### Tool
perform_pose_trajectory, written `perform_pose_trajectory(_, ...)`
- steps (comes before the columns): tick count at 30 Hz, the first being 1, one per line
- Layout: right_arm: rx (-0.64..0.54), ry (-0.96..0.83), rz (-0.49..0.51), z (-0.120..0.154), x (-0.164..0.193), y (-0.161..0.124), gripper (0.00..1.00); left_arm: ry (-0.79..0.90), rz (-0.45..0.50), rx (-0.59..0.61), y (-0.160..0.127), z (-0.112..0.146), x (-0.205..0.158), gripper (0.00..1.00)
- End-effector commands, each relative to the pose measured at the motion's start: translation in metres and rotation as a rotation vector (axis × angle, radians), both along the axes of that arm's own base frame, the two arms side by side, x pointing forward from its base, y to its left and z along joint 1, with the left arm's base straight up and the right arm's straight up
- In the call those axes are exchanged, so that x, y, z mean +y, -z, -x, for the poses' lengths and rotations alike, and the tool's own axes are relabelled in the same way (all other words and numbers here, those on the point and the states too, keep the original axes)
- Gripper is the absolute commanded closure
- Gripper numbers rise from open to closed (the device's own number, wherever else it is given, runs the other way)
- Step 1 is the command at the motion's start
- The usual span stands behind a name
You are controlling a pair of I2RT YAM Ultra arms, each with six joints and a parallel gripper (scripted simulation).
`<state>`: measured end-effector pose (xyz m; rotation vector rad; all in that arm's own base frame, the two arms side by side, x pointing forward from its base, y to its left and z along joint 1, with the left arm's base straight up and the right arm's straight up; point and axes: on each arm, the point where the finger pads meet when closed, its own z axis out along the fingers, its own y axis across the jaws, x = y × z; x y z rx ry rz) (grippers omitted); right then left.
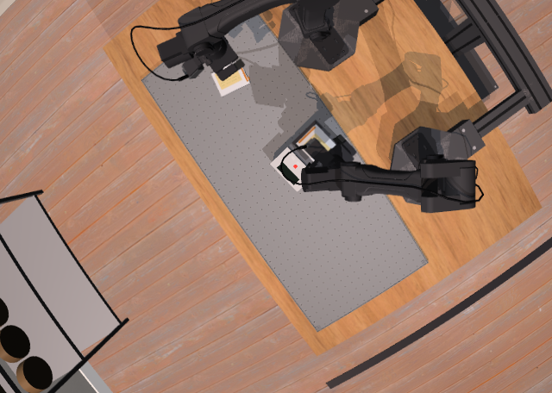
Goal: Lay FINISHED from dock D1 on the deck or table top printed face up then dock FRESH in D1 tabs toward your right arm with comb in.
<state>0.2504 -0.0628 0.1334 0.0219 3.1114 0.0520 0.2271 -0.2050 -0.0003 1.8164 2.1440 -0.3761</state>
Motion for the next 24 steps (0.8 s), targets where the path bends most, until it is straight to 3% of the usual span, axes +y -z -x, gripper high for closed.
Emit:
perform_pose_trajectory(1, -0.020, 0.005, -0.001, 0.004, -0.001, -0.005, 0.00, 0.001, 0.034, -0.030, -0.021, -0.009, -0.004, 0.02)
perform_pose_trajectory(24, -0.020, 0.005, -0.001, 0.004, -0.001, -0.005, 0.00, 0.001, 0.035, -0.032, -0.043, -0.005, 0.007, 0.02)
